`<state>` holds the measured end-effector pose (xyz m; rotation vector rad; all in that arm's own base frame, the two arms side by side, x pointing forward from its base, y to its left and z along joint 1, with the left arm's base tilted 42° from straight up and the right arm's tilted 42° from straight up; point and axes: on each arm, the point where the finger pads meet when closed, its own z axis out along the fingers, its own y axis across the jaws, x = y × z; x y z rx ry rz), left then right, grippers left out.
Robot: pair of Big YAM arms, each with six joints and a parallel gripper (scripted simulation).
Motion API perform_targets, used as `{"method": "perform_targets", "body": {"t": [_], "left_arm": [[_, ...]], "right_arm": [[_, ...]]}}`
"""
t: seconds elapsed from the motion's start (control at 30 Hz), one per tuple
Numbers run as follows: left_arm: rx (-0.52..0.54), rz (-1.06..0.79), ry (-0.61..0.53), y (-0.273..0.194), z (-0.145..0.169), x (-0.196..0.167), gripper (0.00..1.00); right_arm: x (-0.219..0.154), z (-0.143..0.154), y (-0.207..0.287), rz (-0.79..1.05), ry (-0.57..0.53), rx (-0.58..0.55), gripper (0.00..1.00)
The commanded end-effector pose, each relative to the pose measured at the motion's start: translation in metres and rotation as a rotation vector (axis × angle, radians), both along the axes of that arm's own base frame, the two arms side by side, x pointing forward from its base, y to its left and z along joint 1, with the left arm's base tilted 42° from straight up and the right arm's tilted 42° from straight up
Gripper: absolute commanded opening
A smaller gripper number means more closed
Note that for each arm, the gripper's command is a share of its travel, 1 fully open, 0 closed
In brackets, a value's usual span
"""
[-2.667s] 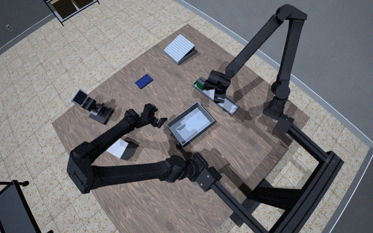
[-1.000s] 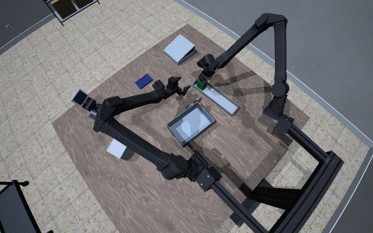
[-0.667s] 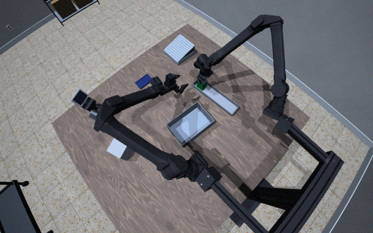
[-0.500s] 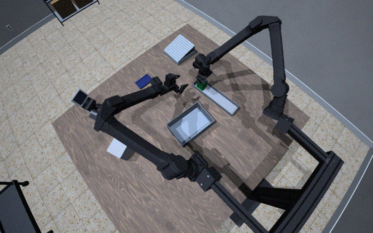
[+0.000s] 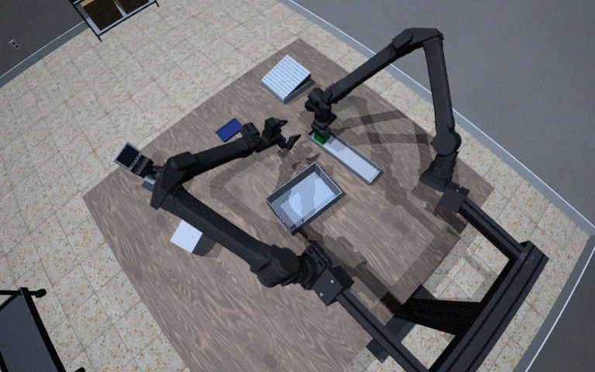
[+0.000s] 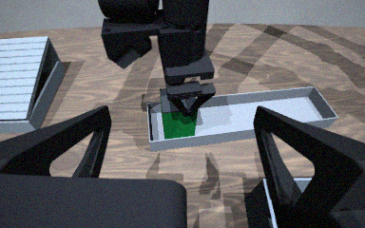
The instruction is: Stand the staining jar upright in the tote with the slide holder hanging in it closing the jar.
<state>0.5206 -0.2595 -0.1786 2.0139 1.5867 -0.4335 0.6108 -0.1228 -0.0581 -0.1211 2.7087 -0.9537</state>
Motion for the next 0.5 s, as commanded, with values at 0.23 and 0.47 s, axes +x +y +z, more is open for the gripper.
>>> {"method": "perform_targets", "body": {"t": [0.23,0.47], "left_arm": [[-0.008,-0.022,-0.033,-0.008,0.008,0.007,1.0],[-0.008,-0.022,-0.033,-0.008,0.008,0.007,1.0]], "right_arm": [[0.02,0.0,-0.028,-0.013,-0.028,0.001,0.86],[0.023,-0.003,-0.031,-0.01,-0.032,0.0,0.86]]}}
